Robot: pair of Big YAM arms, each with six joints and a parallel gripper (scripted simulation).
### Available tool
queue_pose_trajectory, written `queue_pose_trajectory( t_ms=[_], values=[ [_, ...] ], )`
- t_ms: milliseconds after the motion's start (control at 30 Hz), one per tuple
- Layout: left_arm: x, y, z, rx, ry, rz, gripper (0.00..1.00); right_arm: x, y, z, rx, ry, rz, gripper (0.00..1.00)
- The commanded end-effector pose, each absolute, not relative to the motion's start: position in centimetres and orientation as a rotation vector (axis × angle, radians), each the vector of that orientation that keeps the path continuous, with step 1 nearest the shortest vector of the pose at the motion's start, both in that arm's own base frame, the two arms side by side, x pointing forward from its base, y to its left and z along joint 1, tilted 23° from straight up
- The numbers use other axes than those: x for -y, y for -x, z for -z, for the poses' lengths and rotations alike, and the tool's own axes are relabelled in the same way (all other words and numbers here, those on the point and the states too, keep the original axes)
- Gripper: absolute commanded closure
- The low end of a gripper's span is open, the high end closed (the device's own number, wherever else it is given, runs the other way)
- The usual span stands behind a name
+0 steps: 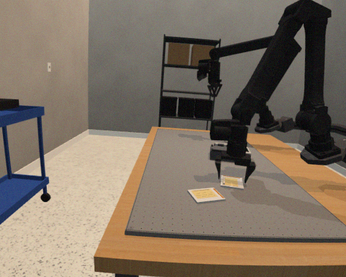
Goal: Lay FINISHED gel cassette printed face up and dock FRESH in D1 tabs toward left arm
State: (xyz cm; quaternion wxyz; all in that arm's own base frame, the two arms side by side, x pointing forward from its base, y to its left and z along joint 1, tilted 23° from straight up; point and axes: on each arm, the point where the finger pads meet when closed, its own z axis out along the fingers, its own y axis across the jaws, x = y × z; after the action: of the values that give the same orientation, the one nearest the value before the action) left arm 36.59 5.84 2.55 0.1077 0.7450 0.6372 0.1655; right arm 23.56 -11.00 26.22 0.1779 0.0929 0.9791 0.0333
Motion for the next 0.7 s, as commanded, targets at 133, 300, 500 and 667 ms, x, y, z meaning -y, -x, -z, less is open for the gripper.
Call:
queue_pose_trajectory(
  t_ms=[133,300,500,667],
  values=[
    [-5.89,-36.72,-3.87,-1.866,-2.181,-0.511,0.02,11.81,-24.35,-29.15,-2.726,-0.281,-0.065,0.0],
    [-5.89,-36.72,-3.87,-1.866,-2.181,-0.511,0.02,11.81,-24.35,-29.15,-2.726,-0.281,-0.065,0.0],
    [-5.89,-36.72,-3.87,-1.866,-2.181,-0.511,0.02,11.81,-24.35,-29.15,-2.726,-0.281,-0.065,0.0],
    [-5.9,-36.66,-4.28,-1.864,-2.18,-0.513,0.02,11.81,-24.35,-29.15,-2.726,-0.281,-0.065,0.0]
  ],
)
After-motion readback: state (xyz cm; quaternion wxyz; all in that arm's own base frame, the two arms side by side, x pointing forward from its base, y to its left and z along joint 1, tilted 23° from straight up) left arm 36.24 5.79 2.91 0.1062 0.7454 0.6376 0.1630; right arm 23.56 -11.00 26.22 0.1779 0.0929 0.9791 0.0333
